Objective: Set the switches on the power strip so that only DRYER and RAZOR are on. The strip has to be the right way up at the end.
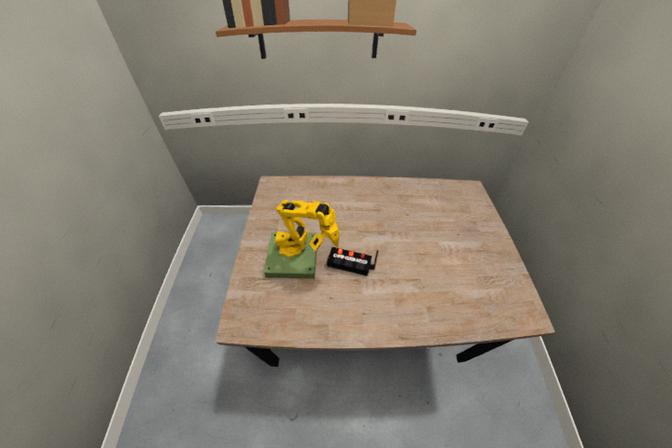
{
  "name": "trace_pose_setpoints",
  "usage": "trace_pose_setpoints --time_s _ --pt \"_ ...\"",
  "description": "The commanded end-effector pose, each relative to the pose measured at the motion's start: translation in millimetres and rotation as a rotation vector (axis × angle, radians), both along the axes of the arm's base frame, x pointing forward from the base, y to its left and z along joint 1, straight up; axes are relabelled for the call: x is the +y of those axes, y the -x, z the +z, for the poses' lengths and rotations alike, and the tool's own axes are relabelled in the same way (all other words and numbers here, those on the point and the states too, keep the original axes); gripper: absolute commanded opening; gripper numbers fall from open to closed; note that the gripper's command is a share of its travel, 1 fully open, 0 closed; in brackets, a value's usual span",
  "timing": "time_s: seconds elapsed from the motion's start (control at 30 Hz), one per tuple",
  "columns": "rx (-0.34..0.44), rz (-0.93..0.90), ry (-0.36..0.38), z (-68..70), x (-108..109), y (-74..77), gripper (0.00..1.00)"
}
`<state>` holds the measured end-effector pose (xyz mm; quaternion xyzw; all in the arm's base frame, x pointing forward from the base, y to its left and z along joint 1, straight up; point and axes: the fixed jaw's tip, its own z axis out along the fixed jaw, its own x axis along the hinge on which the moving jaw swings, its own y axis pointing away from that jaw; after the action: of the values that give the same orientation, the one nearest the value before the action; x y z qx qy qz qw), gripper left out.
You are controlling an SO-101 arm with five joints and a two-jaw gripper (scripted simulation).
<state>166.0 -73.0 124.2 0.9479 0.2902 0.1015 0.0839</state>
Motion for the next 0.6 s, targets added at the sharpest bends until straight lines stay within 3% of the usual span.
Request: trace_pose_setpoints --time_s 0.0,0.57 --pt "0.021 0.031 0.006 -1.6 -1.5 6.3 0.00" --pt "0.045 0.114 0.032 -2.4 -7.5 13.4 0.00"
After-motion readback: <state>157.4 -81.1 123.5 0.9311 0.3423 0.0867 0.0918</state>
